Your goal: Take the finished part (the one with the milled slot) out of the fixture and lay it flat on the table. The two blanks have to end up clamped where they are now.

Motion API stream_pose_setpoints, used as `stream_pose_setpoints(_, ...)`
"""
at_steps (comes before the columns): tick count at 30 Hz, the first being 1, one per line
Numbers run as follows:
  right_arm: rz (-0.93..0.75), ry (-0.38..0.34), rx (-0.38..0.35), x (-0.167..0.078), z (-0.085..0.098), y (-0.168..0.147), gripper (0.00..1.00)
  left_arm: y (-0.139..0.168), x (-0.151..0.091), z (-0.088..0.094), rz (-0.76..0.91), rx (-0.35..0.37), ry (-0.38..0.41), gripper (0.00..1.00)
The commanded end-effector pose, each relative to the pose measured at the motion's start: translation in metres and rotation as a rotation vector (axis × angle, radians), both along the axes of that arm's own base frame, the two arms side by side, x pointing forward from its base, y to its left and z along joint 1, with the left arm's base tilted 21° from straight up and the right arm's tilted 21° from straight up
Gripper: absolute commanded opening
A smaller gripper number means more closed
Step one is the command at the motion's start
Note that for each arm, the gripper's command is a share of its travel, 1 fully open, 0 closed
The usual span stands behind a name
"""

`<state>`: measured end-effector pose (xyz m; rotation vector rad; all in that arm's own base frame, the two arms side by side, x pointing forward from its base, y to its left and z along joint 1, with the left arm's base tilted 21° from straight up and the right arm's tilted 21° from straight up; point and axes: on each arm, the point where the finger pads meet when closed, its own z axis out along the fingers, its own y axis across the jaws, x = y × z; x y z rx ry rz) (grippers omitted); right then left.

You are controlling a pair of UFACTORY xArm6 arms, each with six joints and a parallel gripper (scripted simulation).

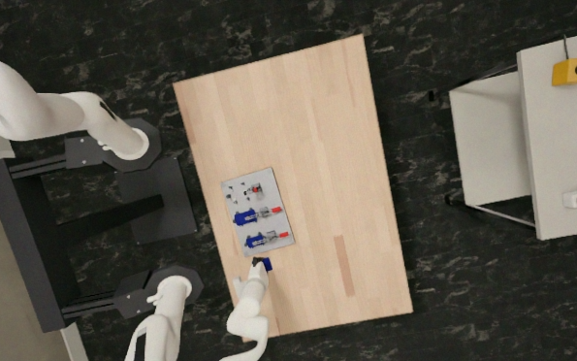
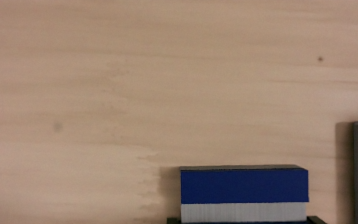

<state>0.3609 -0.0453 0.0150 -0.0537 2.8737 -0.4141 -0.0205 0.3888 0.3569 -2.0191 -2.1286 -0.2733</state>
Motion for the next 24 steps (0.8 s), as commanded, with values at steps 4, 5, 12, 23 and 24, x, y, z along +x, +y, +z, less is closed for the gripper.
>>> stream_pose_setpoints(4,0.001,-0.002,0.000,0.0009,0.0006,0.0001,0.00,0.0004,-0.0001,0.0016,0.000,0.004,0.000,1.00)
stream_pose_setpoints(5,0.001,-0.002,0.000,0.0009,0.0006,0.0001,0.00,0.0004,-0.0001,0.0016,0.000,0.004,0.000,1.00)
stream_pose_setpoints(12,0.001,-0.002,0.000,0.0009,0.0006,0.0001,0.00,0.0004,-0.0001,0.0016,0.000,0.004,0.000,1.00)
stream_pose_setpoints(23,0.001,-0.002,0.000,0.0008,0.0006,0.0001,0.95,0.0004,-0.0001,0.0016,0.000,0.004,0.000,1.00)
stream_pose_setpoints(24,0.001,-0.002,0.000,0.0008,0.0006,0.0001,0.95,0.0004,-0.0001,0.0016,0.000,0.004,0.000,1.00)
